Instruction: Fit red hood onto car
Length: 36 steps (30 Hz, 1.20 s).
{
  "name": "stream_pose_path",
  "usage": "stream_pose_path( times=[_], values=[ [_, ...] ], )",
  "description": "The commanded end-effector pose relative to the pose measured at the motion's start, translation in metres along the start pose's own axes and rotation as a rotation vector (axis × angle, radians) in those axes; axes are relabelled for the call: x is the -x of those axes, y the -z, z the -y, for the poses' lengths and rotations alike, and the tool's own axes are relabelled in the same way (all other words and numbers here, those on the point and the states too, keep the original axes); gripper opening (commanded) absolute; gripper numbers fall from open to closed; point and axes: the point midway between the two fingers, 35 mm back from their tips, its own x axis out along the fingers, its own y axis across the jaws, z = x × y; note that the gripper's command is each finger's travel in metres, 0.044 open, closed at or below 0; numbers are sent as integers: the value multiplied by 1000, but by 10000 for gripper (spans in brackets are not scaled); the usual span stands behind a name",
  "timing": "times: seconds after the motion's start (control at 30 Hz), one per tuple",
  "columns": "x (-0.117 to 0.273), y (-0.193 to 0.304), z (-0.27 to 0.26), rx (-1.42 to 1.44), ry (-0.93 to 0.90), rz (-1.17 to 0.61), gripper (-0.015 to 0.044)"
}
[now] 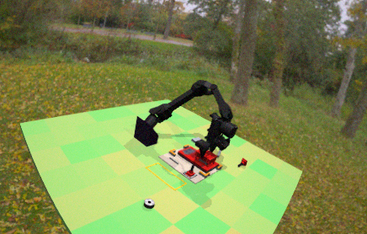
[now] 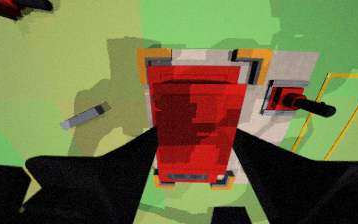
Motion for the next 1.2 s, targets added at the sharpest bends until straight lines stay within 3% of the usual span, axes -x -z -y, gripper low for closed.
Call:
stream_pose_path(
  times=[0.0, 1.17],
  values=[
    [-2, -1, 0, -5, -4, 3, 0],
    [-5, -1, 0, -5, -4, 3, 0]
  ],
)
